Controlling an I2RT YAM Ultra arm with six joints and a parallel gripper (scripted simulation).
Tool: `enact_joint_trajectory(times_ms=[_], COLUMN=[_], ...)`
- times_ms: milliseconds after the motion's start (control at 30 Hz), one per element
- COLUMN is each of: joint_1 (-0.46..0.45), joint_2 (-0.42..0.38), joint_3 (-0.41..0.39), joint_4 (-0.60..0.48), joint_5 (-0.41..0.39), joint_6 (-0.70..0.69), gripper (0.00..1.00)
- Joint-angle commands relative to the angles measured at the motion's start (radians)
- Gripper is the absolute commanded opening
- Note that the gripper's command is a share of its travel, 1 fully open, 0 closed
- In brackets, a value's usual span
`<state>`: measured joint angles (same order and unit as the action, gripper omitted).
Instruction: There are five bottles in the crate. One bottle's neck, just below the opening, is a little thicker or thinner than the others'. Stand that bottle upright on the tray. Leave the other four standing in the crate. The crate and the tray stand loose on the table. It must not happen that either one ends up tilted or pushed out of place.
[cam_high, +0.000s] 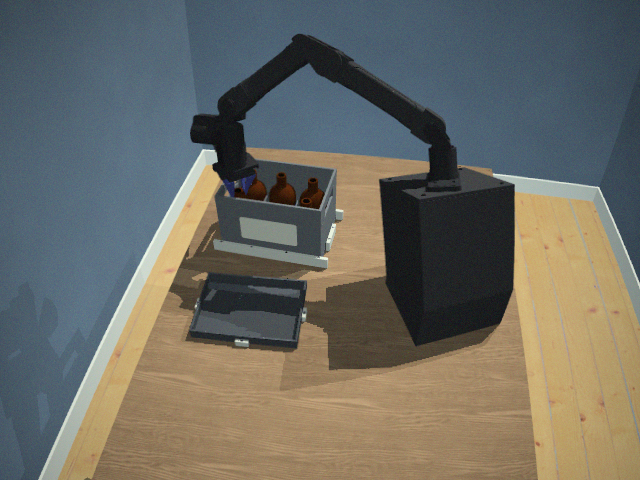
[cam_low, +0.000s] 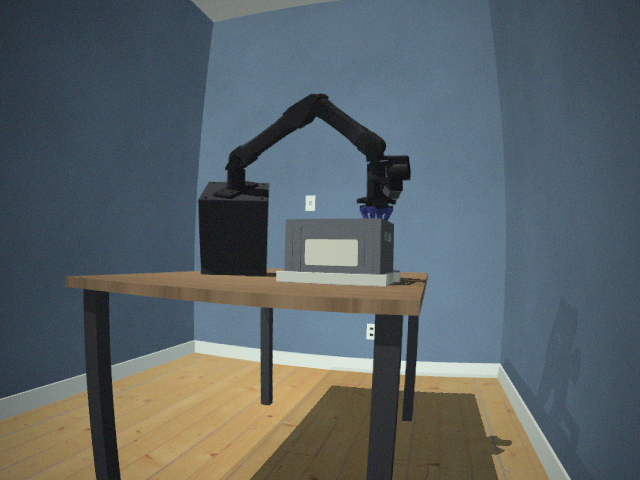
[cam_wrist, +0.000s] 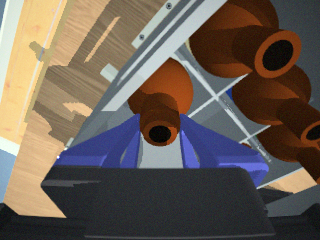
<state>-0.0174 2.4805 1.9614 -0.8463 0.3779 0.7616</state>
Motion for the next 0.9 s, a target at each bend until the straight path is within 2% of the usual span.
enact_joint_trajectory(times_ms=[0,867], joint_1=[0.006,0.017], joint_2=[-0.01,-0.033], joint_3=[-0.001,-0.015], joint_4=[0.012,-0.016], joint_5=[0.009,0.009], joint_6=[-0.005,0.003], gripper=[0.0,0.0])
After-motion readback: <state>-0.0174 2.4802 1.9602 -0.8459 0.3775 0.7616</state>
